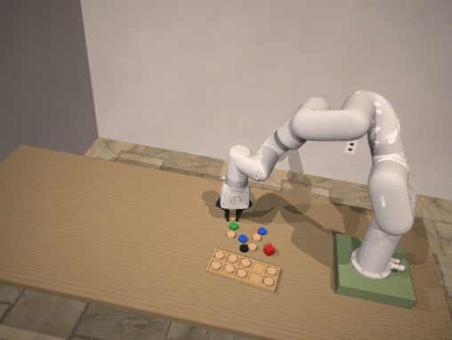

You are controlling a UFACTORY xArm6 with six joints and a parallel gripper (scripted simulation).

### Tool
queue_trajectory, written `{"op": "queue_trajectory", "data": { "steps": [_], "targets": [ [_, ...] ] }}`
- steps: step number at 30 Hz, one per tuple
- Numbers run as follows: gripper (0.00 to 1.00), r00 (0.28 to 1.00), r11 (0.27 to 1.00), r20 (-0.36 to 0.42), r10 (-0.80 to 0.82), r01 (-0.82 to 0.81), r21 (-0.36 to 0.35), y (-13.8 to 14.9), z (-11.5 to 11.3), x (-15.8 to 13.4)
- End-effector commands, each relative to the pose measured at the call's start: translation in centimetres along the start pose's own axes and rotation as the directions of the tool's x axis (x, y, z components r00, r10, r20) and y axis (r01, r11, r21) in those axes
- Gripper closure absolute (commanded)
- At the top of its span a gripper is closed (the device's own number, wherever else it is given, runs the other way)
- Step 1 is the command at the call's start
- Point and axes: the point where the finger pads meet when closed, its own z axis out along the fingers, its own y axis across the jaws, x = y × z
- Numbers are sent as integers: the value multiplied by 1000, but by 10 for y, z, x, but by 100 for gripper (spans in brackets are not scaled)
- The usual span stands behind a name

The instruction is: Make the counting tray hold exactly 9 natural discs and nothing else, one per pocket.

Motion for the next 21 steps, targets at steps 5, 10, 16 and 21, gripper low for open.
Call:
{"op": "queue_trajectory", "data": {
  "steps": [5,10,16,21],
  "targets": [
    [100,1000,1000,-2,2,-2,3,-1,-5,1],
    [100,1000,1000,-2,2,-2,3,-2,-37,1],
    [100,1000,1000,-2,2,-2,3,-1,-101,1],
    [100,1000,1000,-1,2,-2,3,-6,-106,-43]
  ]
}}
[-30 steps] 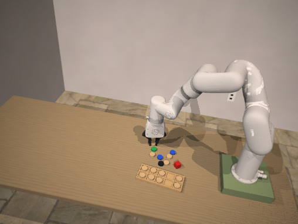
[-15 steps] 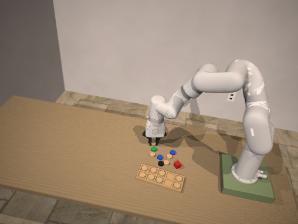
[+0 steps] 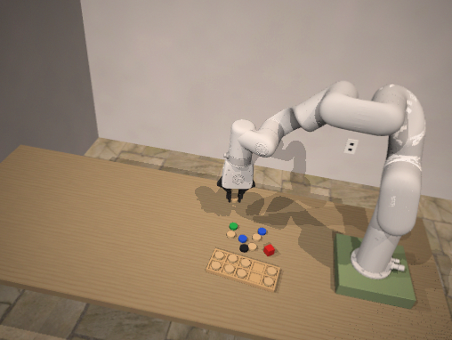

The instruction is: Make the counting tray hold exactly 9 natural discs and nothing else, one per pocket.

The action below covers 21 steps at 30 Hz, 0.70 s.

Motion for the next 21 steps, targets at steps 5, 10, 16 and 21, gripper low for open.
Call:
{"op": "queue_trajectory", "data": {
  "steps": [5,10,16,21],
  "targets": [
    [100,1000,1000,4,-9,9,-4,5,-9,-130],
    [100,1000,1000,3,-9,9,-5,51,-13,-249],
    [100,1000,1000,2,-9,9,-5,53,-1,-254],
    [100,1000,1000,2,-9,9,-5,53,29,-255]
  ]
}}
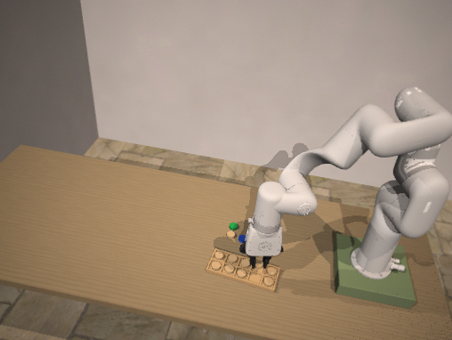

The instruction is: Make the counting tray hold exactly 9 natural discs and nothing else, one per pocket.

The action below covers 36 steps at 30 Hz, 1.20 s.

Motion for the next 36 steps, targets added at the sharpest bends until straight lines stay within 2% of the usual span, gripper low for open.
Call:
{"op": "queue_trajectory", "data": {
  "steps": [1,4,6,23,36],
  "targets": [
    [100,1000,1000,1,0,0,9,-4,8,0],
    [100,1000,1000,1,0,0,9,-4,33,-1],
    [100,1000,1000,2,0,0,9,-4,39,-1],
    [100,1000,1000,2,0,0,9,-4,53,-1],
    [100,1000,1000,2,0,0,9,-3,53,-1]
  ]
}}
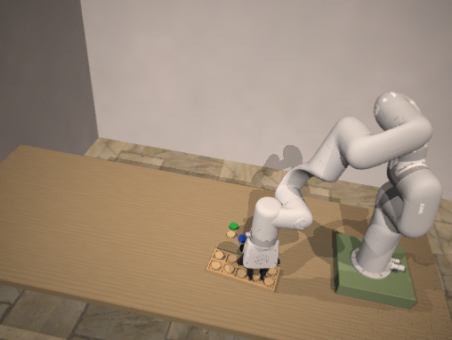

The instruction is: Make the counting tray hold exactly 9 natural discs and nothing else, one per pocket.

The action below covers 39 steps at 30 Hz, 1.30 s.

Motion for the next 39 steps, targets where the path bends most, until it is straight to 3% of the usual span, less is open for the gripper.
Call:
{"op": "queue_trajectory", "data": {
  "steps": [1,2,39],
  "targets": [
    [100,1000,1000,0,-1,1,4,-2,-1,0],
    [53,1000,1000,0,-1,1,4,-2,-1,0],
    [53,1000,1000,0,-1,1,4,-2,-1,0]
  ]
}}
